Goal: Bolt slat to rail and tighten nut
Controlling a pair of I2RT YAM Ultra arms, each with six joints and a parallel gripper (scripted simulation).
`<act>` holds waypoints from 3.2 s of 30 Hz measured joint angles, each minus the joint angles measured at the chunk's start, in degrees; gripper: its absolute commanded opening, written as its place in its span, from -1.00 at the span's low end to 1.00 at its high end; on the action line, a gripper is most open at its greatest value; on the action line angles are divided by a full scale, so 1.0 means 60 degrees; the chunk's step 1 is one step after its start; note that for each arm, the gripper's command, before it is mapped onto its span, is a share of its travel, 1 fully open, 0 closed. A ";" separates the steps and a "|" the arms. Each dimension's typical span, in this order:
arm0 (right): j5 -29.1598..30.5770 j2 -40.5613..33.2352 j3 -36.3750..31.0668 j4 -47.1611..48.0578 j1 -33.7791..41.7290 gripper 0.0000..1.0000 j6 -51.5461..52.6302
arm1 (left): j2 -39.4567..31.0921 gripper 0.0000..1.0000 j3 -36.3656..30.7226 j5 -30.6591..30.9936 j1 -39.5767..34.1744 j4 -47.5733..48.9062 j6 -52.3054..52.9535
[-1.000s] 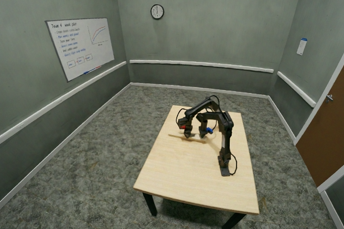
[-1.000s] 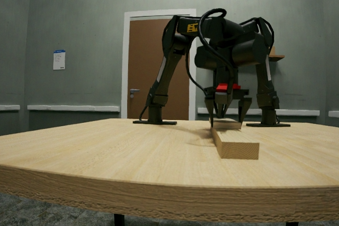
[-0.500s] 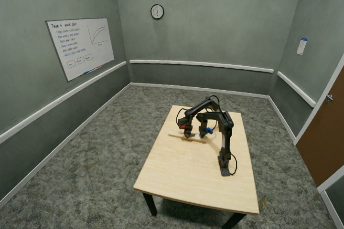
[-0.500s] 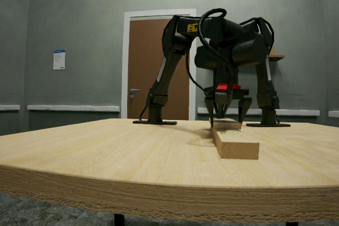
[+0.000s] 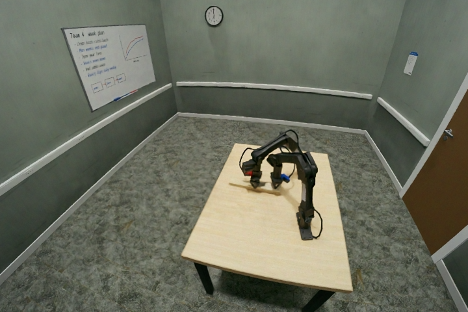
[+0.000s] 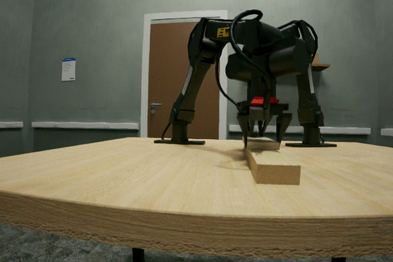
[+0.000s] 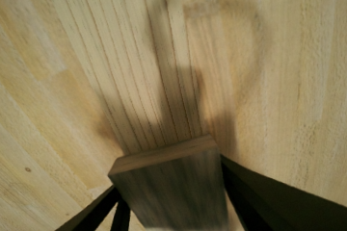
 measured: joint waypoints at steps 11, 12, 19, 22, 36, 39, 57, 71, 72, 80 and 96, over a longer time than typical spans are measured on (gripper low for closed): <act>0.0000 0.0000 0.0000 0.0000 0.0000 0.45 0.0000 | 0.0000 -0.32 0.0000 0.0000 0.0000 0.0000 -0.0798; 0.0000 0.0000 0.0000 0.0000 0.0000 0.45 0.0000 | 0.0000 -0.32 0.0000 0.0000 0.0000 0.0000 -0.1122; 0.0000 0.0000 0.0000 0.0000 0.0000 0.45 0.0000 | 0.0000 -0.32 0.0000 0.0000 0.0000 0.0000 -0.4204; 0.0000 0.0000 0.0000 0.0000 0.0000 0.45 0.0000 | 0.0000 -0.32 0.0000 0.0000 0.0000 0.0000 -0.5555; 0.0000 0.0000 0.0000 0.0000 0.0000 0.45 0.0000 | 0.0000 -0.32 0.0000 0.0018 0.0000 -0.0047 -1.1624; 0.0000 0.0000 0.0000 0.0000 0.0000 0.45 0.0000 | 0.0000 -0.32 0.0000 0.0025 0.0000 -0.0069 -1.2979; 0.0000 0.0000 0.0000 0.0000 0.0000 0.45 0.0000 | 0.0000 -0.32 0.0000 0.0087 0.0000 -0.0200 -2.0855; 0.0000 0.0000 0.0000 0.0000 0.0000 0.45 0.0000 | 0.0000 -0.32 0.0000 0.0175 0.0000 -0.0273 -2.6913; 0.0000 0.0000 0.0000 0.0000 0.0000 0.45 0.0000 | 0.0000 -0.32 0.0000 0.0182 0.0000 -0.0277 -2.7361; 0.0000 0.0000 0.0000 0.0000 0.0000 0.45 0.0000 | 0.0000 -0.32 0.0004 0.0237 0.0000 -0.0288 -3.0709; 0.0000 0.0000 0.0000 0.0000 0.0000 0.45 0.0000 | 0.0066 -0.32 0.0080 0.0259 0.0000 -0.0280 -3.5751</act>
